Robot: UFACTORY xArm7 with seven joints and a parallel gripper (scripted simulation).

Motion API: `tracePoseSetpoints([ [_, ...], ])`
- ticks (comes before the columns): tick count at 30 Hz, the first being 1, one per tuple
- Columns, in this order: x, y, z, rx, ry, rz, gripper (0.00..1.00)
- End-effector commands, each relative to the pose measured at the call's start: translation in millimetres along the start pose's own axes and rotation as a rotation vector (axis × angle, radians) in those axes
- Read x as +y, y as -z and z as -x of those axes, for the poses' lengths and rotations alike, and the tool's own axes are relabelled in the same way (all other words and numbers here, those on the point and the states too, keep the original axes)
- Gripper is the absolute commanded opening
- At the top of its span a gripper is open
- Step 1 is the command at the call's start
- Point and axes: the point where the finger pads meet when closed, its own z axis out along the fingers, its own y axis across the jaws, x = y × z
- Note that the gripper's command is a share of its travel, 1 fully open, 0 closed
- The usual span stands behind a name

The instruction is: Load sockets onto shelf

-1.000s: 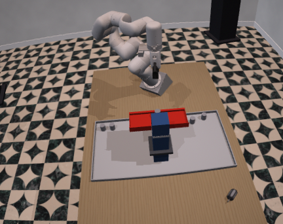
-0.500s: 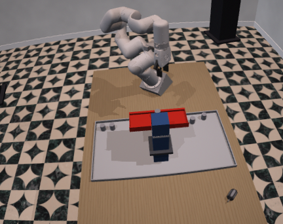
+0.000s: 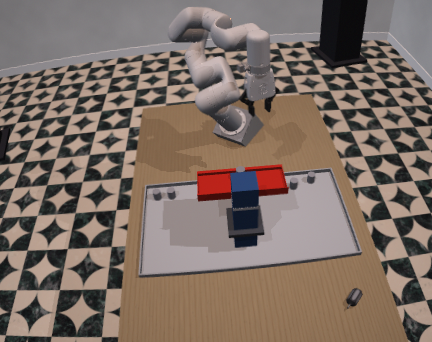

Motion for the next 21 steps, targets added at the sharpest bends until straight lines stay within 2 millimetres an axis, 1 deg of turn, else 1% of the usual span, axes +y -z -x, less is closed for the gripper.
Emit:
tracePoseSetpoints([
  [1,17,-4,4,-0.007,-0.231,-0.005,0.61],
  [2,17,-4,4,-0.007,-0.231,-0.005,0.61],
  [3,23,-6,6,-0.009,-0.318,-0.005,0.61],
  [4,23,-6,6,-0.009,-0.318,-0.005,0.61],
  [5,30,-9,7,-0.009,-0.405,-0.005,0.61],
  [6,30,-9,7,-0.009,-0.405,-0.005,0.61],
  [7,36,-13,9,-0.01,-0.491,-0.005,0.61],
  [9,36,-13,9,-0.01,-0.491,-0.005,0.61],
  [11,49,-20,11,-0.01,-0.661,-0.005,0.61],
  [13,49,-20,11,-0.01,-0.661,-0.005,0.61],
  [14,55,-23,13,-0.009,-0.744,-0.006,0.61],
  [15,55,-23,13,-0.009,-0.744,-0.006,0.61],
  [16,61,-27,14,-0.008,-0.825,-0.006,0.61],
  [17,61,-27,14,-0.008,-0.825,-0.006,0.61],
  [18,66,-31,15,-0.007,-0.905,-0.006,0.61],
  [19,66,-31,15,-0.007,-0.905,-0.006,0.61],
  [20,72,-35,17,-0.005,-0.983,-0.007,0.61],
  [21,72,-35,17,-0.005,-0.983,-0.007,0.61],
])
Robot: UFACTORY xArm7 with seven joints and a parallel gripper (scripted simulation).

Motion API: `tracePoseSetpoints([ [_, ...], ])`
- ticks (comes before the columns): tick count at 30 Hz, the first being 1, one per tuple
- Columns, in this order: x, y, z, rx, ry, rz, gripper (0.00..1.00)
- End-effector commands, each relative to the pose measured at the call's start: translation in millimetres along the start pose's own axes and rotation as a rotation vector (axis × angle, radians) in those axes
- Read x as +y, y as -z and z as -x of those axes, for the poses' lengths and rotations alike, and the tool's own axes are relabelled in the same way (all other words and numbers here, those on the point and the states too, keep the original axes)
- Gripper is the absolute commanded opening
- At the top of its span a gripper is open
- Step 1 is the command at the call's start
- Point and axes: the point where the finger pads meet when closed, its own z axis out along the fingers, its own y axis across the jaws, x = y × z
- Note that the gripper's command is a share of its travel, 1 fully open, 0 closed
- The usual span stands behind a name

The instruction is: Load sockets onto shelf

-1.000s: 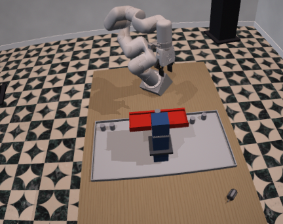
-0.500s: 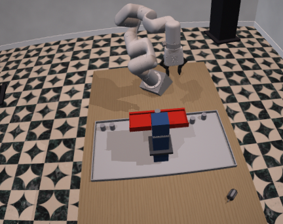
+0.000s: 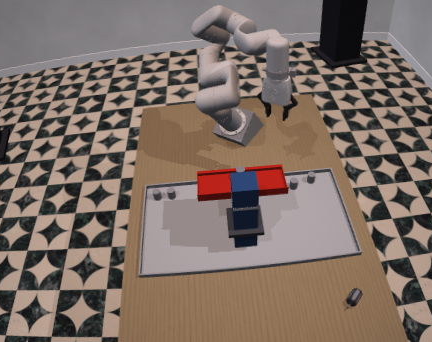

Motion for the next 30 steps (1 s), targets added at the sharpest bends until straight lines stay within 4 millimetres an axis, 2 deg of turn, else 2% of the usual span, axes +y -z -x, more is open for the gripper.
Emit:
tracePoseSetpoints([
  [1,13,-9,-9,-0.001,-0.219,-0.003,0.61],
  [2,13,-9,-9,-0.001,-0.219,-0.003,0.61],
  [3,18,-14,-13,0.001,-0.291,-0.005,0.61],
  [5,18,-14,-13,0.001,-0.291,-0.005,0.61],
  [7,25,-22,-19,0.004,-0.429,-0.009,0.61],
  [10,29,-26,-21,0.006,-0.493,-0.012,0.61],
  [12,35,-34,-27,0.01,-0.611,-0.017,0.61],
  [20,48,-53,-38,0.017,-0.876,-0.035,0.61],
  [30,54,-64,-45,0.021,-1.025,-0.047,0.61],
])
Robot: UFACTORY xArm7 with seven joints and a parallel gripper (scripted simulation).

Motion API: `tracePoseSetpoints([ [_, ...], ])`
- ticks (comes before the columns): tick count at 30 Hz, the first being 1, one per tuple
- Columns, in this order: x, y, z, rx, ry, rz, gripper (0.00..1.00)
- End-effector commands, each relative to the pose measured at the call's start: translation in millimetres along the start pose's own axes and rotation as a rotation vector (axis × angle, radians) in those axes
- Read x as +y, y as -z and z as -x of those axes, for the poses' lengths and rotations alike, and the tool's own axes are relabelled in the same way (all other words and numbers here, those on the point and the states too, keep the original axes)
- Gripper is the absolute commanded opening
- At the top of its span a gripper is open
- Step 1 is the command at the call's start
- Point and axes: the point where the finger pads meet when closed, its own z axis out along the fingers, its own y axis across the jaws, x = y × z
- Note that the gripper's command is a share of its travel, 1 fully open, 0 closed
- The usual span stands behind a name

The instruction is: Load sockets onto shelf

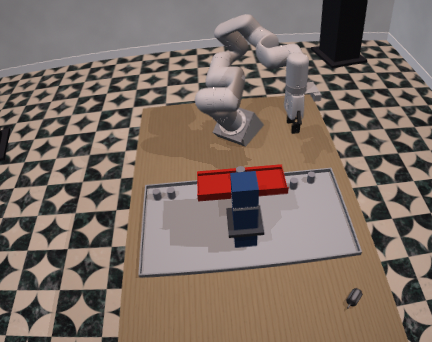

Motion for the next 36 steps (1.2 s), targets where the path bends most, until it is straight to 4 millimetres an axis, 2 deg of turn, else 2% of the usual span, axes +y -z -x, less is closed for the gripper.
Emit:
tracePoseSetpoints([
  [1,0,-2,-4,0.003,-0.052,-0.001,0.61],
  [20,2,-7,-4,0.002,-0.074,0.0,0.61],
  [24,10,-24,-4,0.002,-0.076,0.0,0.61],
  [26,10,-24,-4,0.002,-0.076,0.0,0.61],
  [36,46,-102,-3,0.002,-0.076,0.0,0.61],
])
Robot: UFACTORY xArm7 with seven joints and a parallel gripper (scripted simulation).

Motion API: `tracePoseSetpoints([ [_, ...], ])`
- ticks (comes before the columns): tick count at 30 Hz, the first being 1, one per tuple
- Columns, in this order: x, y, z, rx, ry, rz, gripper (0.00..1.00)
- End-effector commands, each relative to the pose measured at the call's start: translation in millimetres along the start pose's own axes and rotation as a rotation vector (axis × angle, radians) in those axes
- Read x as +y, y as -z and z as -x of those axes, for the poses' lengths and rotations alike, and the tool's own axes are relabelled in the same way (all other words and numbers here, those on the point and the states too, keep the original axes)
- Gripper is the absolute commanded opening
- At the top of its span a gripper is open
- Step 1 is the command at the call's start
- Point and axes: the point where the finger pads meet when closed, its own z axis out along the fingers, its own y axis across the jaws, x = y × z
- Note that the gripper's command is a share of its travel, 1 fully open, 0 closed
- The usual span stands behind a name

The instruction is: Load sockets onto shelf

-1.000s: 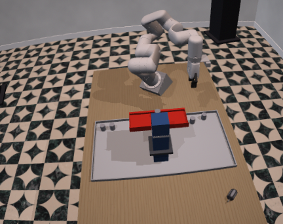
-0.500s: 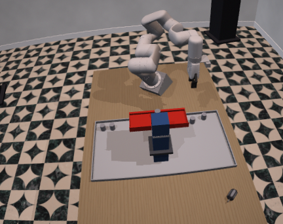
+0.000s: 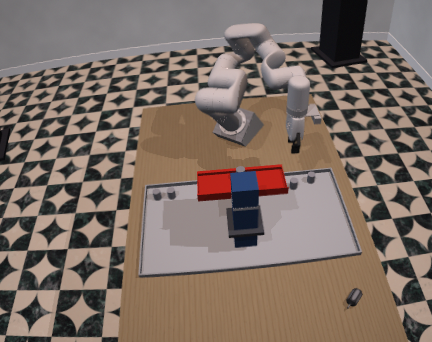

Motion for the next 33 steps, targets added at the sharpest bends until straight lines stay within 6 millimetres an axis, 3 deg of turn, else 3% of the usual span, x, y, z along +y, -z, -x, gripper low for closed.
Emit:
tracePoseSetpoints([
  [1,19,-36,-6,0.007,0.004,0.002,0.61],
  [5,30,-61,-6,0.007,0.004,0.002,0.61],
  [12,37,-77,-7,0.007,0.004,0.002,0.61],
  [28,38,-79,-7,0.007,0.004,0.002,0.61],
  [33,39,-88,-7,0.007,0.004,0.002,0.61],
])
